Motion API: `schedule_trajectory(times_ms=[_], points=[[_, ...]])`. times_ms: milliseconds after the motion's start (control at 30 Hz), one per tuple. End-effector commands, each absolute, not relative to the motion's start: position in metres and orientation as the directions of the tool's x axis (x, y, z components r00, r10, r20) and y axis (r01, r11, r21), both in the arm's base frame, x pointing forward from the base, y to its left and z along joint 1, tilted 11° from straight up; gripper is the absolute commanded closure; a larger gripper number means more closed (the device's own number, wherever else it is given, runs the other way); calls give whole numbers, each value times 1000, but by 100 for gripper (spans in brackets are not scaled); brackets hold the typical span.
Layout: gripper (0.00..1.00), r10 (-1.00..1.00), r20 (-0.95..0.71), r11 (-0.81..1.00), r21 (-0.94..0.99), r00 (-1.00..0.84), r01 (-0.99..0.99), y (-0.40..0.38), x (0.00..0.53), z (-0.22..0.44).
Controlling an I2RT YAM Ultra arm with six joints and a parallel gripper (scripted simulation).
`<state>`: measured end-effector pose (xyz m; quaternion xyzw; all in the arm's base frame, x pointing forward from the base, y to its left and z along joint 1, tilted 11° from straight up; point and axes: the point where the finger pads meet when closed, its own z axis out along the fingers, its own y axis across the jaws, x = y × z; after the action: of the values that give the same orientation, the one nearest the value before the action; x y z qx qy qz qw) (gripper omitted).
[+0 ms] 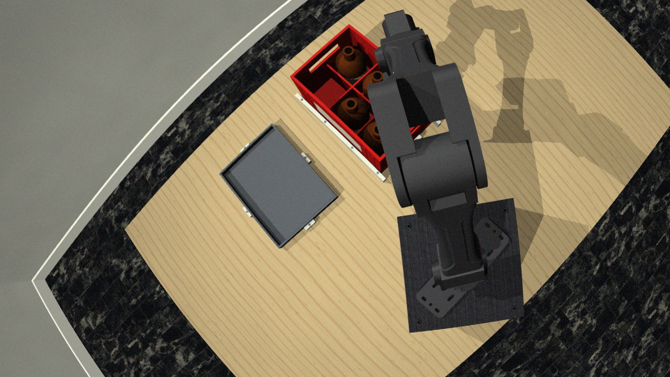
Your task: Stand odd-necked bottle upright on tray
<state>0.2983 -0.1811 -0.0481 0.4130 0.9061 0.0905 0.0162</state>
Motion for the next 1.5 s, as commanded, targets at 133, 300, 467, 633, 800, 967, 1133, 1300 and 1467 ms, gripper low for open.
schedule_trajectory(times_ms=[133, 300, 467, 633, 800, 967, 1133, 1300, 1467], points=[[100, 761, -12, 638, 191, -648, 746, -199, 308, -17], [100, 761, -12, 638, 191, -648, 746, -200, 308, -12], [100, 761, -12, 638, 191, -648, 746, -201, 307, -8], [100, 761, -13, 638, 191, -648, 746, -202, 307, -3], [100, 761, -13, 638, 191, -648, 746, -204, 306, 3], [100, 761, -13, 638, 191, -648, 746, -205, 306, 9], [100, 761, -13, 638, 191, -648, 746, -206, 306, 12], [100, 761, -13, 638, 191, -648, 746, -207, 305, 16], [100, 761, -13, 638, 191, -648, 746, -207, 305, 19]])
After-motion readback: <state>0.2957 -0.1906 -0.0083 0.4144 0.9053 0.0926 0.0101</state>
